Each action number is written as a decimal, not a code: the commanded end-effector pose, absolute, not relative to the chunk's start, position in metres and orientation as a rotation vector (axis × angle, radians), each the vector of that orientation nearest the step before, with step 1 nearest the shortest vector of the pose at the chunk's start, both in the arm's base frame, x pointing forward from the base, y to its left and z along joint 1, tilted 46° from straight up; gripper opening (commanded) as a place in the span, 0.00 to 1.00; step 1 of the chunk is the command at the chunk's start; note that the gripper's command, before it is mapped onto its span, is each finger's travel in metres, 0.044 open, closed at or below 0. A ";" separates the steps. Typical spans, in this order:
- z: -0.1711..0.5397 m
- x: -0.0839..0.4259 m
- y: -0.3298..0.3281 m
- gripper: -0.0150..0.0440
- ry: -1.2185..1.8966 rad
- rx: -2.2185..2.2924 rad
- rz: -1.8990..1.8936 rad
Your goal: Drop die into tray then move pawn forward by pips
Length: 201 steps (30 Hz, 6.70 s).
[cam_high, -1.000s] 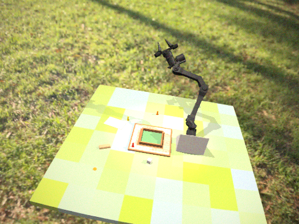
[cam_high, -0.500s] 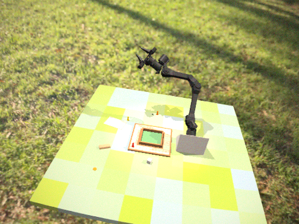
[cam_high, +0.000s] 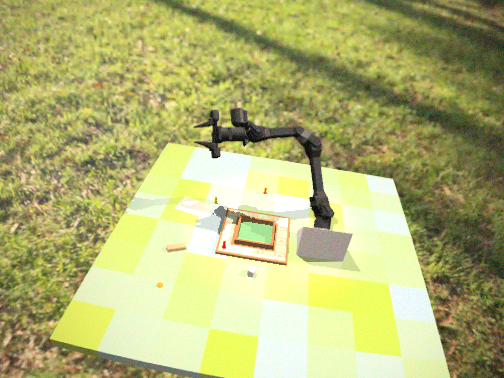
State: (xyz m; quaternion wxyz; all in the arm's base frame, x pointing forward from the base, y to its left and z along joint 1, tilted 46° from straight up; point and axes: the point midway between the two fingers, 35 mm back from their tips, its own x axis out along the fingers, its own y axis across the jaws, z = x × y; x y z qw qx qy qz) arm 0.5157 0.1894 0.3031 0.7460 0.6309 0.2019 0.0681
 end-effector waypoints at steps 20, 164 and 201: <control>-0.049 0.388 0.248 0.72 1.139 0.519 -0.548; 0.020 0.279 0.094 0.25 1.675 -1.567 0.372; 0.024 0.259 0.048 0.25 1.385 -1.366 1.171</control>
